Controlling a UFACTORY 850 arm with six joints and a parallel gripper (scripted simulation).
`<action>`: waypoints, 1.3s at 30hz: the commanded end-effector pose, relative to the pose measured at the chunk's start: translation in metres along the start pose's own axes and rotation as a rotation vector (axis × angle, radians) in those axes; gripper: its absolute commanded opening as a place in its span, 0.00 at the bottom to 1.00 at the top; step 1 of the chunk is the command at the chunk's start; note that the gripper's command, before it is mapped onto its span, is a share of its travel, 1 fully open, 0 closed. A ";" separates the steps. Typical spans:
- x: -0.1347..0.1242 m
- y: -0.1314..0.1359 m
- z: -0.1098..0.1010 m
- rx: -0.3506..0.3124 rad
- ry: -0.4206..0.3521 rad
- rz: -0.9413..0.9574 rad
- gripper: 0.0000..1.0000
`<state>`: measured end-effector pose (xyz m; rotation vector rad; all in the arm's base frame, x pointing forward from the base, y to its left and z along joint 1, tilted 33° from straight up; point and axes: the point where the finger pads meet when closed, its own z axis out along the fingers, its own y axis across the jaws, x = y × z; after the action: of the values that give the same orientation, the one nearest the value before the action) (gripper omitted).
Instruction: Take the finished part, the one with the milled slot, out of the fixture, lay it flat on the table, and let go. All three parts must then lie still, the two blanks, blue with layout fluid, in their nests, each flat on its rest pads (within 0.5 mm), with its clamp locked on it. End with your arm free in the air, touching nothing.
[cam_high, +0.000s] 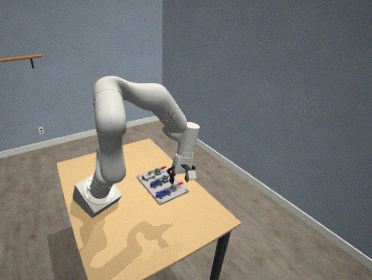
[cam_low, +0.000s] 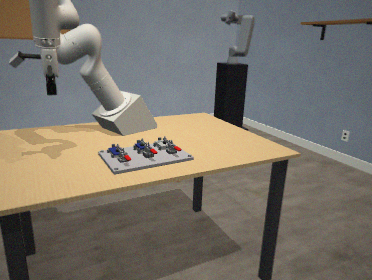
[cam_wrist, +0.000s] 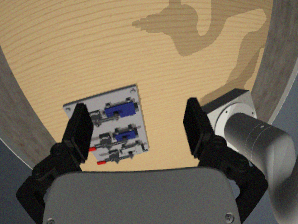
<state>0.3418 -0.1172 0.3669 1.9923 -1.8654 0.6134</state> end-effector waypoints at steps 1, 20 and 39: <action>-0.011 -0.018 -0.039 0.097 -0.003 -0.031 1.00; -0.023 -0.030 -0.079 0.199 -0.016 -0.065 1.00; -0.024 -0.030 -0.079 0.199 -0.016 -0.065 1.00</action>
<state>0.3640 -0.0534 0.4225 2.1774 -1.8015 0.7926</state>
